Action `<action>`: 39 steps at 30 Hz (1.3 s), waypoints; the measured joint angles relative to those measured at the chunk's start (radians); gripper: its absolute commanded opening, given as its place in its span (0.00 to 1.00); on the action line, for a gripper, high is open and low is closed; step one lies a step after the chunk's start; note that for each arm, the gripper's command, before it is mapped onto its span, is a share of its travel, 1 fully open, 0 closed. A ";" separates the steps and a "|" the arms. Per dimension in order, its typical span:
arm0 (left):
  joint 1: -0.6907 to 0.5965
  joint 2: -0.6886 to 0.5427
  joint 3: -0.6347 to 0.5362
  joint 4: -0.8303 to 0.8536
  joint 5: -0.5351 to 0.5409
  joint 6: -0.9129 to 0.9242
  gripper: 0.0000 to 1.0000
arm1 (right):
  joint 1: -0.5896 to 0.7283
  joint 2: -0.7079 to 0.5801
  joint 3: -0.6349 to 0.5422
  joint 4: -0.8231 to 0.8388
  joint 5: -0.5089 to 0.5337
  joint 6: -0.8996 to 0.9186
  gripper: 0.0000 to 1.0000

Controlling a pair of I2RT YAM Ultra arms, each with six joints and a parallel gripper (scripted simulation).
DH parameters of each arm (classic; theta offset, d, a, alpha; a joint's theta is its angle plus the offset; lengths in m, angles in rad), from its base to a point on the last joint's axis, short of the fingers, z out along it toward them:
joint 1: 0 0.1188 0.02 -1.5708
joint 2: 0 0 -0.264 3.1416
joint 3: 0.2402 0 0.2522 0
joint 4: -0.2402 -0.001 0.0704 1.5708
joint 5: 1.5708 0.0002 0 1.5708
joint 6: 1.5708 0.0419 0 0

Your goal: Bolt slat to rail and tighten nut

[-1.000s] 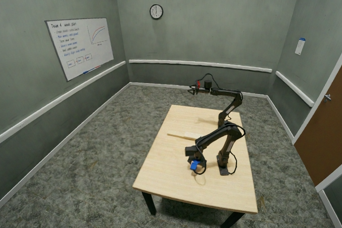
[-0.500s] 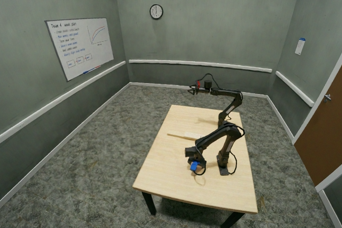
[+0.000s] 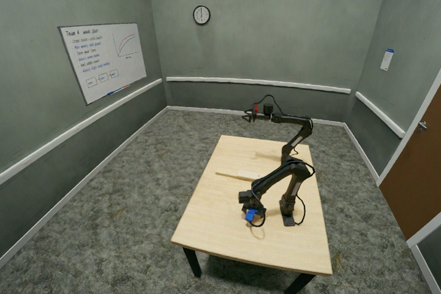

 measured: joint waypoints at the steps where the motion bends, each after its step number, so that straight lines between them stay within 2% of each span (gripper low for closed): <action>1: 0.000 0.000 -0.001 0.003 0.000 0.000 1.00 | 0.000 0.000 0.000 0.000 0.000 0.000 1.00; 5: 0.000 0.004 -0.008 0.014 0.000 0.000 1.00 | 0.000 0.000 0.000 0.000 0.000 0.000 1.00; 11: 0.000 0.007 -0.011 0.018 0.000 0.000 0.32 | 0.000 0.000 0.000 0.000 0.000 0.000 1.00; 14: 0.000 0.007 -0.010 0.018 0.000 0.000 0.30 | 0.000 0.000 0.000 0.000 0.000 0.000 1.00; 27: 0.000 0.007 -0.010 0.019 0.000 0.000 0.12 | 0.000 0.000 0.000 0.000 0.000 0.000 1.00; 39: 0.000 0.007 -0.010 0.019 0.000 0.000 0.12 | 0.000 0.000 0.000 0.000 0.000 0.000 1.00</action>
